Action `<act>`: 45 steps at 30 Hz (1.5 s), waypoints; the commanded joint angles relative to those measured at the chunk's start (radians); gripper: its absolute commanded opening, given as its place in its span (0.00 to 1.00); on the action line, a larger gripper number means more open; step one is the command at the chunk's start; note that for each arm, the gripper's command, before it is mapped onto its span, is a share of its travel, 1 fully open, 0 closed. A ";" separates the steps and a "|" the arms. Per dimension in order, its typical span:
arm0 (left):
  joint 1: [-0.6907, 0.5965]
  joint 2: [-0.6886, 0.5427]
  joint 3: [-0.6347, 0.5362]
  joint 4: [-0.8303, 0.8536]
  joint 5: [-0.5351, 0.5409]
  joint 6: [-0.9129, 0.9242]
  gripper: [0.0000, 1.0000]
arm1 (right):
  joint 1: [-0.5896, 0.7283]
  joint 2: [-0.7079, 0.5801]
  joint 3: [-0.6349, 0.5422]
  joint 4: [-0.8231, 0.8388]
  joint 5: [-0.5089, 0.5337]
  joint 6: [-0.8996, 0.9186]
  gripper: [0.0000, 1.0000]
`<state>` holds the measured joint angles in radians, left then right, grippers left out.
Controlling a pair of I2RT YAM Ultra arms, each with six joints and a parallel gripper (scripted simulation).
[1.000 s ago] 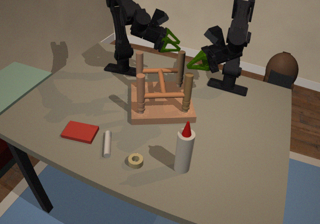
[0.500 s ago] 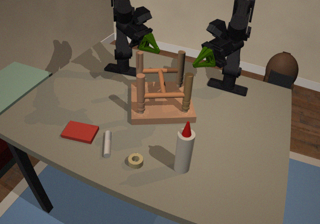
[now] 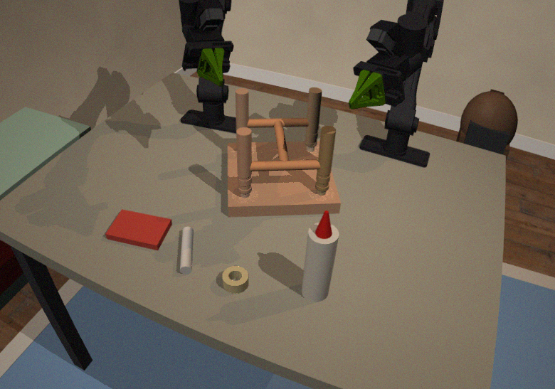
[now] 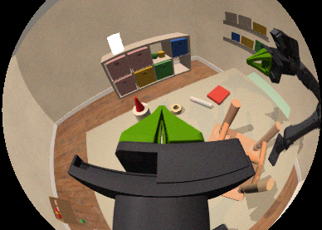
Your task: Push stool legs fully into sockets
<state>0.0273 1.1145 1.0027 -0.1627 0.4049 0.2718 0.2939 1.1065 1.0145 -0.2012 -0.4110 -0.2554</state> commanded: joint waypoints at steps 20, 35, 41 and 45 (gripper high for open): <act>-0.210 0.020 0.119 -0.339 -0.120 -0.082 0.00 | 0.105 -0.015 0.104 -0.350 0.117 0.073 0.00; -0.666 0.078 0.351 -0.953 -0.323 -0.204 0.00 | 0.322 0.000 0.294 -0.975 0.314 0.177 0.00; -0.834 0.114 0.452 -1.181 -0.394 -0.254 0.00 | 0.404 0.008 0.381 -1.204 0.387 0.222 0.00; -0.935 0.136 0.506 -1.278 -0.431 -0.290 0.00 | 0.457 0.022 0.427 -1.301 0.422 0.252 0.00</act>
<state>-0.8589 1.2350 1.4525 -1.3014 0.0254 0.0254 0.7177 1.1122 1.3880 -1.3594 -0.0376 -0.0402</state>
